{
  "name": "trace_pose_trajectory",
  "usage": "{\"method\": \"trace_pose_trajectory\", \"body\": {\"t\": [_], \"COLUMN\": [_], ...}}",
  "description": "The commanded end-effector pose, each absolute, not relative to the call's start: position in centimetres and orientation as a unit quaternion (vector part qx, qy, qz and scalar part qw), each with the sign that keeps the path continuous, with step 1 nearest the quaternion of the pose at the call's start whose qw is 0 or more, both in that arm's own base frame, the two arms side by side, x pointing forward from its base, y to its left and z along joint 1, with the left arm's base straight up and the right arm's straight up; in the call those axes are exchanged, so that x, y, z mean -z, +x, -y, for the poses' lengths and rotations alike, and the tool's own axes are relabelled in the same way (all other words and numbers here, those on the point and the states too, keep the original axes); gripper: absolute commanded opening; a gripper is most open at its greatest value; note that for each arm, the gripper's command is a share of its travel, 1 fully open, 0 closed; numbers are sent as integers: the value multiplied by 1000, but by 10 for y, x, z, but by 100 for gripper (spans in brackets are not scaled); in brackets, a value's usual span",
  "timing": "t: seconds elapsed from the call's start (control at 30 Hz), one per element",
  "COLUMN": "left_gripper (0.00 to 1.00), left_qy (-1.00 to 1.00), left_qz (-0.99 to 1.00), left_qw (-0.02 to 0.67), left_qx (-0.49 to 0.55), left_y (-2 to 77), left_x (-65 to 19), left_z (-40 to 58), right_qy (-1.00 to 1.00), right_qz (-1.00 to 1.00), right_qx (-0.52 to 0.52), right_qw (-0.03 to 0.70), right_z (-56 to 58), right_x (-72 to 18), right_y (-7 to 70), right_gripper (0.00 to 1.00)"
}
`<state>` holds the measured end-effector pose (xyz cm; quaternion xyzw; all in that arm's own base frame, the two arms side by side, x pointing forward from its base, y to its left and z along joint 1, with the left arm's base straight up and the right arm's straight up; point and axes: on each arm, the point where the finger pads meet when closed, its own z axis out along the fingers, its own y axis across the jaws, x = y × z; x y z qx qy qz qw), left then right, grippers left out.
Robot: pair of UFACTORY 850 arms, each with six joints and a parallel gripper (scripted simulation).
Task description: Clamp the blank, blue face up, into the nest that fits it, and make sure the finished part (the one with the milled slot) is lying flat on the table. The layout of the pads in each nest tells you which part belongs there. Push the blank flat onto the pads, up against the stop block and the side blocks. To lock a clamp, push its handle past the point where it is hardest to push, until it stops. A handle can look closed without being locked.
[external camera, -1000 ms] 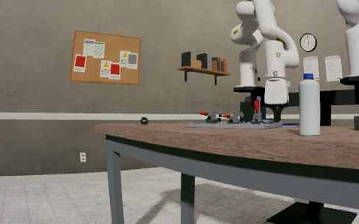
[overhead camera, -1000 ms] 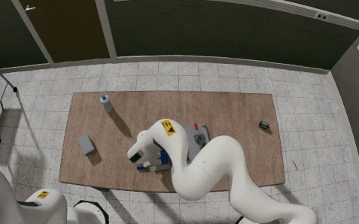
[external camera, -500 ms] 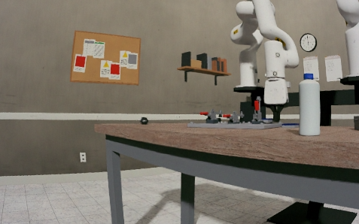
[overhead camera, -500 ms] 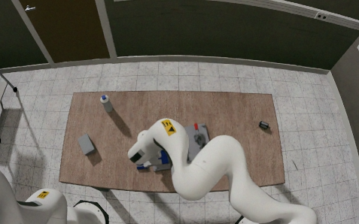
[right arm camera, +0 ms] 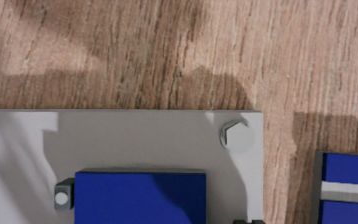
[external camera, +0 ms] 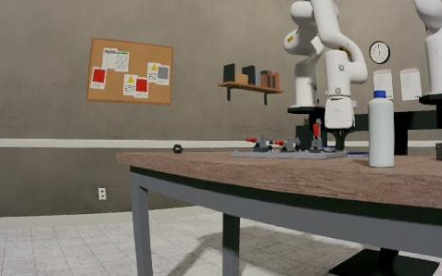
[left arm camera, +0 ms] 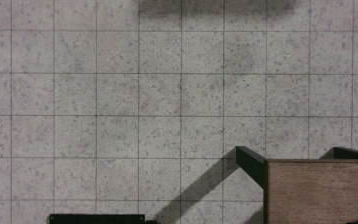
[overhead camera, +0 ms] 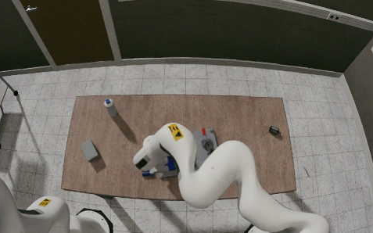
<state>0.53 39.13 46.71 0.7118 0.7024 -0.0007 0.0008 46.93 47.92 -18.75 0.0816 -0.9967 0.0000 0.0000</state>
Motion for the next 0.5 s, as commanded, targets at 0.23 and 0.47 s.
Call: {"method": "trace_pose_trajectory", "body": {"t": [0.23,0.47], "left_gripper": [100,100], "left_qy": [712,712], "left_qz": [-702,-702], "left_qw": [0,0], "left_qx": [0,0], "left_y": [5,5], "left_x": [-468,-468], "left_z": [-392,-392], "right_qy": [82,82], "right_qz": [997,997], "right_qx": [1,1], "right_qw": [-1,-1], "right_z": [-479,-476], "right_x": [186,186], "right_y": [470,471], "right_gripper": [0,0]}}
